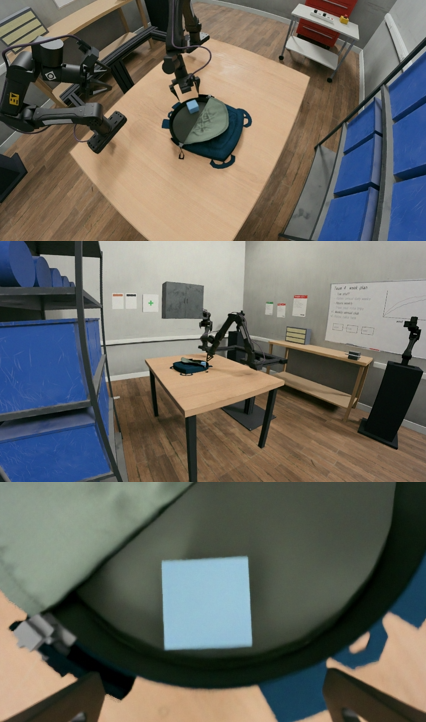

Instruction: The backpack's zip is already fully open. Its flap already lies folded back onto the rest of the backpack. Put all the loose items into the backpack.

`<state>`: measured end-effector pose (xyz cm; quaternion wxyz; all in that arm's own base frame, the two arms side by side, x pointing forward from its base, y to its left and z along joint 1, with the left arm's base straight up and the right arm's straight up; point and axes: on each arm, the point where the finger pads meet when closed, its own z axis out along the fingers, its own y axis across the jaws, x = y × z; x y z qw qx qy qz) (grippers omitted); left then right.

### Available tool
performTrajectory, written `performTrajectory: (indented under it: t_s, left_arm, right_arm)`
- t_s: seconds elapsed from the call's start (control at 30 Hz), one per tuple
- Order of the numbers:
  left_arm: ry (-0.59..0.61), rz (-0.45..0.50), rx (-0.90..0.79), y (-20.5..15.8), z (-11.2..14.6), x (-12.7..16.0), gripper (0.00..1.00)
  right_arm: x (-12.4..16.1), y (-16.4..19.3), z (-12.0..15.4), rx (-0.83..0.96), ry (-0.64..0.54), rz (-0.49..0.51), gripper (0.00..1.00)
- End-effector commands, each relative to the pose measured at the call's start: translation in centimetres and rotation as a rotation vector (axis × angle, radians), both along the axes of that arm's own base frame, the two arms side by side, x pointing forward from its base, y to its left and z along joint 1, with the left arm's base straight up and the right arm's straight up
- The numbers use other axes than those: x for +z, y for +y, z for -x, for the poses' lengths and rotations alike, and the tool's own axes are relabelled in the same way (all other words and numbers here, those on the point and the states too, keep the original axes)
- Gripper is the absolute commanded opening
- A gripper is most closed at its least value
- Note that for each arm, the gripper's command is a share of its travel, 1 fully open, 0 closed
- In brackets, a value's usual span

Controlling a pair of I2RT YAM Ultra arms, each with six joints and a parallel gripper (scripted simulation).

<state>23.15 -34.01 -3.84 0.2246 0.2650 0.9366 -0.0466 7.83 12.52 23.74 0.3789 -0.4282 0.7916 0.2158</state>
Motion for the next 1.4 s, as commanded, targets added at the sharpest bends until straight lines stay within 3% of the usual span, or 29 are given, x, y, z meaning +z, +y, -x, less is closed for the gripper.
performTrajectory:
  t_s: [0.0, 0.07, 0.27, 0.57, 0.97, 1.37]
  left_arm:
    - [0.035, -0.042, -0.096, 0.2, 0.0, 2.3, 1.0]
    - [0.035, -0.042, -0.096, 0.2, 0.0, 2.3, 1.0]
    - [0.061, -0.032, -0.224, -1.1, -3.0, 8.0, 1.0]
    - [0.06, -0.009, -0.305, -2.7, -6.6, 12.8, 1.0]
    - [0.011, 0.032, -0.307, -3.8, -8.8, 15.7, 1.0]
    - [0.011, 0.032, -0.307, -3.8, -8.8, 15.7, 1.0]
  right_arm:
    - [1.8, -0.1, 0.2, 0.004, -0.036, -0.042, 1.0]
    - [1.8, -0.1, 0.2, 0.004, -0.036, -0.042, 1.0]
    - [1.8, -0.1, 0.2, -0.002, -0.031, -0.045, 1.0]
    - [1.9, -0.1, 0.4, 0.008, -0.034, -0.048, 1.0]
    - [1.8, -0.1, 0.2, 0.002, -0.035, -0.041, 1.0]
    - [1.8, -0.3, 0.0, -0.011, -0.035, -0.04, 1.0]
